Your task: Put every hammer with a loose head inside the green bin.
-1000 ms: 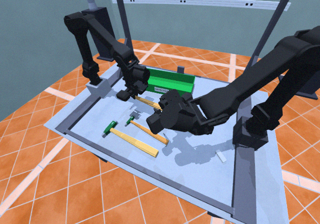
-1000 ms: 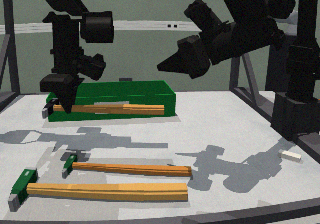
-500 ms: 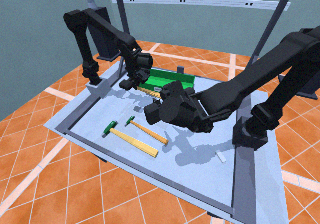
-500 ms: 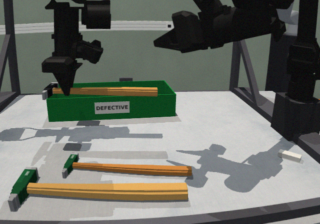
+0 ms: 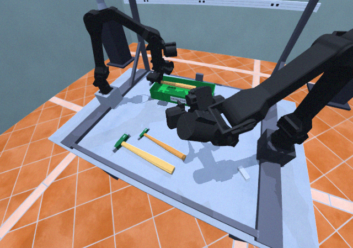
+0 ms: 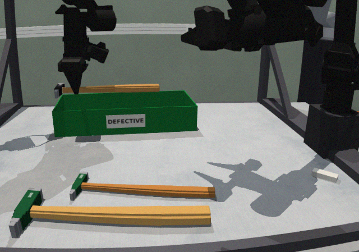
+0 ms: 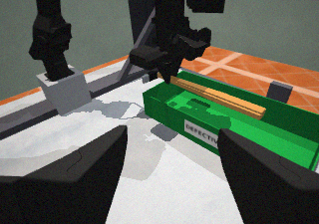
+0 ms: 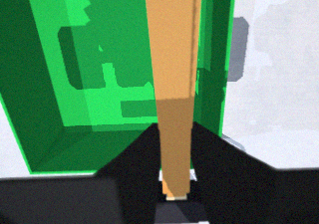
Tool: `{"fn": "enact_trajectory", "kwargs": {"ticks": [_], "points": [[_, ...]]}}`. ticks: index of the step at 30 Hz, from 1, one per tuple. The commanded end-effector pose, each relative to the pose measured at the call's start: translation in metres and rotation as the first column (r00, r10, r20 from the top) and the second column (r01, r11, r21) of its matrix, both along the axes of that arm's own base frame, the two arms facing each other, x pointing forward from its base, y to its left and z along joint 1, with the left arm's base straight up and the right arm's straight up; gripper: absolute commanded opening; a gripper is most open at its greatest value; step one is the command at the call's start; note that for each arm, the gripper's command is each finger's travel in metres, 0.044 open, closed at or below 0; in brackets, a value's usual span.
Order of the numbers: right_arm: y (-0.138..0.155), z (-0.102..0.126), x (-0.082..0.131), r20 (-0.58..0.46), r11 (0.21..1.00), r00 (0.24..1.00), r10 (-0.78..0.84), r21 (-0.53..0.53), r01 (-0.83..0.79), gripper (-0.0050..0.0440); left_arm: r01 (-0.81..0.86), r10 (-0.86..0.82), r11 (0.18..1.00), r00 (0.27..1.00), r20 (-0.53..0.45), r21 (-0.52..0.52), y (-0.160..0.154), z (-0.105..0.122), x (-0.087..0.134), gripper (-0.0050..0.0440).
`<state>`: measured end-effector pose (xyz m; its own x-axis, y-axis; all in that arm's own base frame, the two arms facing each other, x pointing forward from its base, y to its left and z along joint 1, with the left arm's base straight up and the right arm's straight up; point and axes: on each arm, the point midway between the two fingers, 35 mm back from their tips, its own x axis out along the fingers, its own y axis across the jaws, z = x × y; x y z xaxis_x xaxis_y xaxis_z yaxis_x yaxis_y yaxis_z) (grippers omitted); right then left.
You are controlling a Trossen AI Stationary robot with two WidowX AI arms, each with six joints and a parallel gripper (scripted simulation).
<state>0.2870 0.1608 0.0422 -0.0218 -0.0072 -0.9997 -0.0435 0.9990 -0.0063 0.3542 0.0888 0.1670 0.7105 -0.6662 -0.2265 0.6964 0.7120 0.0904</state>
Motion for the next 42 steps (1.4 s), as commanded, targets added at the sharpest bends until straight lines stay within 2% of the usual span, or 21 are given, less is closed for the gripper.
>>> {"fn": "enact_trajectory", "kwargs": {"ticks": [1,12,20,23,33,36,42], "points": [[0.019,0.013,0.009,0.046,1.0,0.999,-0.004,0.014,0.004,0.0038,0.042,-0.043,0.999,0.997,0.058,0.024,-0.005,0.019,-0.003,0.0243],[0.02,0.018,0.014,0.049,1.0,0.999,-0.004,0.02,0.003,0.0038,0.062,-0.063,0.998,0.996,0.06,0.022,-0.009,0.016,-0.008,0.0243],[0.017,-0.01,0.009,0.028,1.0,1.0,-0.003,0.007,0.003,0.0038,0.064,-0.066,0.997,0.997,0.042,0.037,-0.011,0.011,-0.011,0.0243],[0.017,-0.013,0.009,0.033,1.0,0.999,-0.003,0.01,0.003,0.0038,0.064,-0.066,0.997,0.997,0.039,0.04,-0.011,0.01,-0.012,0.0243],[0.017,-0.058,0.009,0.028,1.0,1.0,-0.002,0.007,0.002,0.0038,0.062,-0.063,0.996,0.998,0.006,0.067,-0.012,0.002,-0.015,0.0243],[0.018,-0.064,0.01,0.031,1.0,1.0,-0.002,0.009,0.002,0.0038,0.062,-0.062,0.995,0.998,-0.002,0.073,-0.012,0.0,-0.016,0.0243],[0.02,-0.059,0.014,0.049,1.0,0.999,-0.002,0.02,0.001,0.0038,0.062,-0.062,0.995,0.998,-0.004,0.075,-0.012,0.0,-0.016,0.0243]]}}
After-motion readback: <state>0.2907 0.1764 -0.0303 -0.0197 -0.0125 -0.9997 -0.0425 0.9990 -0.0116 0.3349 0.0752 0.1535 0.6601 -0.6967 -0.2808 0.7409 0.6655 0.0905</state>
